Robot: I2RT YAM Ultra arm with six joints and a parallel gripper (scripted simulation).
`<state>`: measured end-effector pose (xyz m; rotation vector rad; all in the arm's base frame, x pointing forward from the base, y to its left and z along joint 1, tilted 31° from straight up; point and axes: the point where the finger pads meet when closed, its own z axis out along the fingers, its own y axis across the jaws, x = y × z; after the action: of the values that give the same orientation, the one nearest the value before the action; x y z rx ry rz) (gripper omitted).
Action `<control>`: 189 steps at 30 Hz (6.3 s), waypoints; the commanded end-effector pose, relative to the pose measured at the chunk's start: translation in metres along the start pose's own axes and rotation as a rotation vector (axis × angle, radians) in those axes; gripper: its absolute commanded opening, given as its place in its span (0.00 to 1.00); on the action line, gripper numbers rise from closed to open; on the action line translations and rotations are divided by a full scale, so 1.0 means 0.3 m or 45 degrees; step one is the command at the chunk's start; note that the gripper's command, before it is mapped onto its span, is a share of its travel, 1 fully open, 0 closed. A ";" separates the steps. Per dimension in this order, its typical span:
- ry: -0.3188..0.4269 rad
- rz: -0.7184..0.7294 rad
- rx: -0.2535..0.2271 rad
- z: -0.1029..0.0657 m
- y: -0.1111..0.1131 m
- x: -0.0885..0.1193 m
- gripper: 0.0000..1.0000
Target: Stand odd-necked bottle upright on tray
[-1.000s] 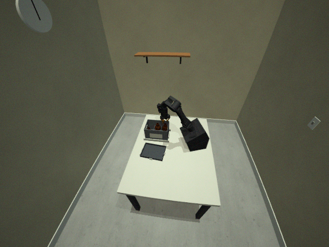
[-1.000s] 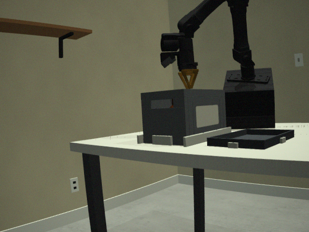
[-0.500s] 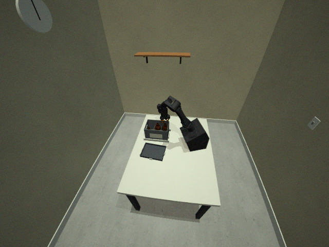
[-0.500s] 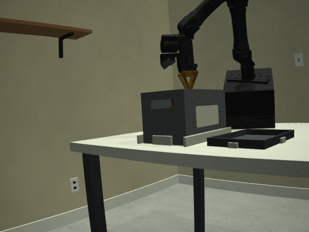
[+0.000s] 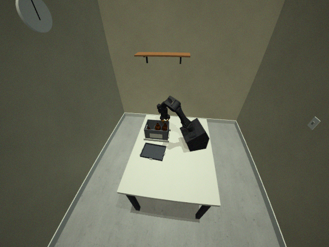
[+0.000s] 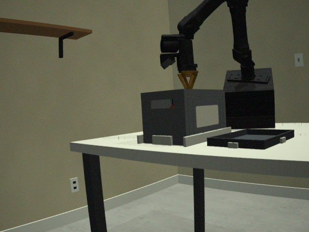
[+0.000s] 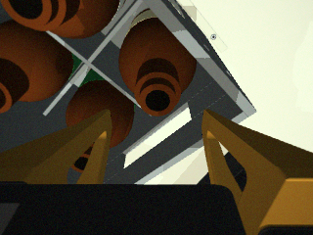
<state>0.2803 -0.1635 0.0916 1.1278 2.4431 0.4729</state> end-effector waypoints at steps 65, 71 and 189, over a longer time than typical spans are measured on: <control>-0.039 0.000 0.007 -0.007 -0.012 -0.042 0.61; -0.039 0.000 0.007 -0.007 -0.012 -0.042 0.61; -0.057 -0.013 0.001 -0.026 -0.004 -0.056 0.61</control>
<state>0.2804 -0.1636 0.0882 1.1293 2.4512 0.4774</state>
